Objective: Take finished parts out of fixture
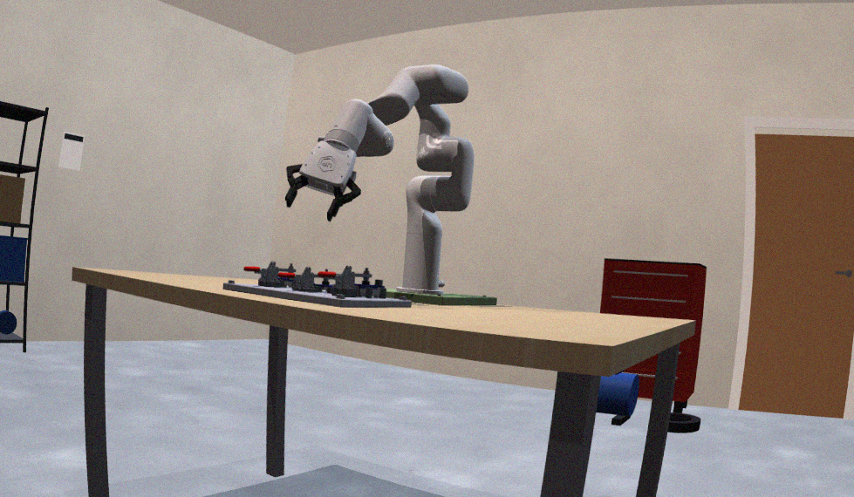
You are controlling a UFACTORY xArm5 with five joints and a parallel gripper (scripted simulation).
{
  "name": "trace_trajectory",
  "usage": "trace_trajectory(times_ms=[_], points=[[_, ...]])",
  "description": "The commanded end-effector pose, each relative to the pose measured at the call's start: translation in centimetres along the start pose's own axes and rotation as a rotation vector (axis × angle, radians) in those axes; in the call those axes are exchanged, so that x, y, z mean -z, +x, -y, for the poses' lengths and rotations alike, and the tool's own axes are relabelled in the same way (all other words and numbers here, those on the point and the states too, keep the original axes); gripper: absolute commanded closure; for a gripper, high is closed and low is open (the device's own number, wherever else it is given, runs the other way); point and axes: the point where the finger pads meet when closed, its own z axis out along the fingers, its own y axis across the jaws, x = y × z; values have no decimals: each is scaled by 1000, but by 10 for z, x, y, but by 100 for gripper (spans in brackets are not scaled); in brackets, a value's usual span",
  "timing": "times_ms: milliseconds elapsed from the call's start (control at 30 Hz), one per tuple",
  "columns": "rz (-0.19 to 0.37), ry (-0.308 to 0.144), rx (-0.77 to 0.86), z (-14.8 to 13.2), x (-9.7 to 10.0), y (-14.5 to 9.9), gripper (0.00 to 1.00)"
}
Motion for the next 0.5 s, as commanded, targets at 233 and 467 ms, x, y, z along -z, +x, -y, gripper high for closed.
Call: trace_trajectory(times_ms=[233, 467], points=[[-198, -109, -248, -49, 19, 3, 0], [-375, -135, -434, -87, 47, 14, 0]])
